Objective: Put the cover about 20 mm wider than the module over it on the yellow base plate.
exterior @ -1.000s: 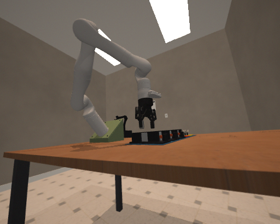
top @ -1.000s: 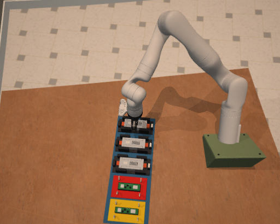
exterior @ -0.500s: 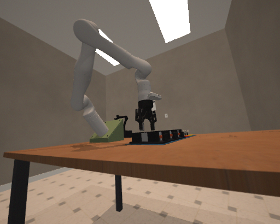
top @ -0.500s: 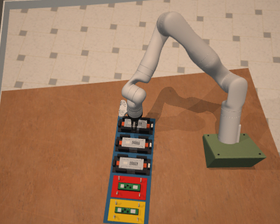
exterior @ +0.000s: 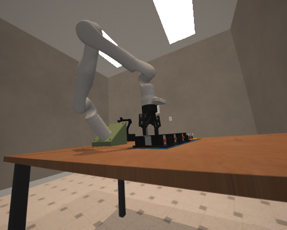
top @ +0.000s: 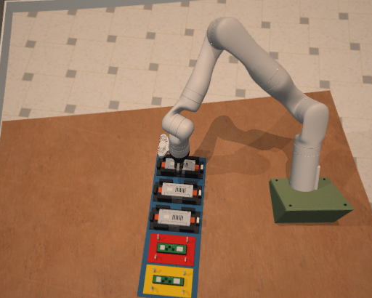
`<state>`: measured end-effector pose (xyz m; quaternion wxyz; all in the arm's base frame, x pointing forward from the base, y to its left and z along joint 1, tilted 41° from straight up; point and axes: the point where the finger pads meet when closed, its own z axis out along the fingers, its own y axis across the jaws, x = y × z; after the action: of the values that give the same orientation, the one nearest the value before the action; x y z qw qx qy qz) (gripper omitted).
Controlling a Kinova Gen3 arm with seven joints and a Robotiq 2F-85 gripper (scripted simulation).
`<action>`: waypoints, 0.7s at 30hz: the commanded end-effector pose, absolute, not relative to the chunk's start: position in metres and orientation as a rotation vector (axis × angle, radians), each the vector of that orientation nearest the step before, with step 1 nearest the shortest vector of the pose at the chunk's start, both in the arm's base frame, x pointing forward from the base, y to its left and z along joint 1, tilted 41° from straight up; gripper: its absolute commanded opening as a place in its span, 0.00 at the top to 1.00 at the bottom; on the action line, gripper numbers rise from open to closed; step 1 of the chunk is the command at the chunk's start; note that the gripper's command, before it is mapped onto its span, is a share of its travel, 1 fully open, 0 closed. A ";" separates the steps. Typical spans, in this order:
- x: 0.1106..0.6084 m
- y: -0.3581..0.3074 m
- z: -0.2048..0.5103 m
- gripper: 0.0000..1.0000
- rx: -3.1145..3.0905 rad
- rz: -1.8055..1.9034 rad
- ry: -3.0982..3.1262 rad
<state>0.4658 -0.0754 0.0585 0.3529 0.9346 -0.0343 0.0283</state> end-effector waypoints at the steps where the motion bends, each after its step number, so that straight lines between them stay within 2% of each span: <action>1: 0.466 -0.075 0.058 0.00 2.418 0.076 -0.088; 21: 0.467 -0.082 0.051 0.00 2.418 0.076 -0.088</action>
<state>0.4661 -0.0824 0.0506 0.3529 0.9346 -0.0343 0.0283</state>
